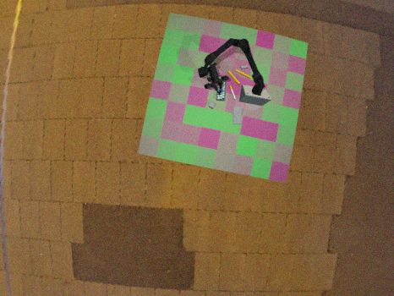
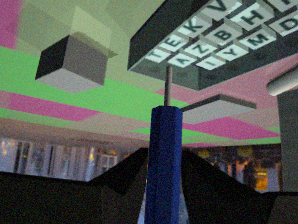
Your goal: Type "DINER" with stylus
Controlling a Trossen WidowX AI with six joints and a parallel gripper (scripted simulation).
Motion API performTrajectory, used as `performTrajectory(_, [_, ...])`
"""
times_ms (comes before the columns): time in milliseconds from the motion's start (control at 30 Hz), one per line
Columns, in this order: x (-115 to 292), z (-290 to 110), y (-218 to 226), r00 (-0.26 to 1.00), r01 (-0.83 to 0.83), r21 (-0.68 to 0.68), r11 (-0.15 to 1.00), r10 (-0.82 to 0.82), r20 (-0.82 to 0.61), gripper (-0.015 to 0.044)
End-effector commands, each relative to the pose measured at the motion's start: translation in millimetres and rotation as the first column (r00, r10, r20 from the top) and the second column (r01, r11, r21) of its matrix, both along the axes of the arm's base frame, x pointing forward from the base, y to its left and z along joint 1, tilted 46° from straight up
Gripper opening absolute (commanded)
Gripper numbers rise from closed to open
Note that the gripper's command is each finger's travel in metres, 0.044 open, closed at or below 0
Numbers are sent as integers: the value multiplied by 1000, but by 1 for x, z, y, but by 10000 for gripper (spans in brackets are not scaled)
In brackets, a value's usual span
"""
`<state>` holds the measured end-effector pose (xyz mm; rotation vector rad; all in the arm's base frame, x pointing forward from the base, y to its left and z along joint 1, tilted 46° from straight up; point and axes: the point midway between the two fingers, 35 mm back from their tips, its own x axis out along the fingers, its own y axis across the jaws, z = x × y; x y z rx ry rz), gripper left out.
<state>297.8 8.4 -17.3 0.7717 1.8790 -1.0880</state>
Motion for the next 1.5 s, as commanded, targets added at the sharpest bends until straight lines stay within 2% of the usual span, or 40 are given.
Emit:
performTrajectory(0, [-1, -1, -1, 1000, -6, -2, 1000, 6, -4, 81])
performTrajectory(1467, [1, -2, -5, 1000, -6, -2, 1000, 6, -4, 81])
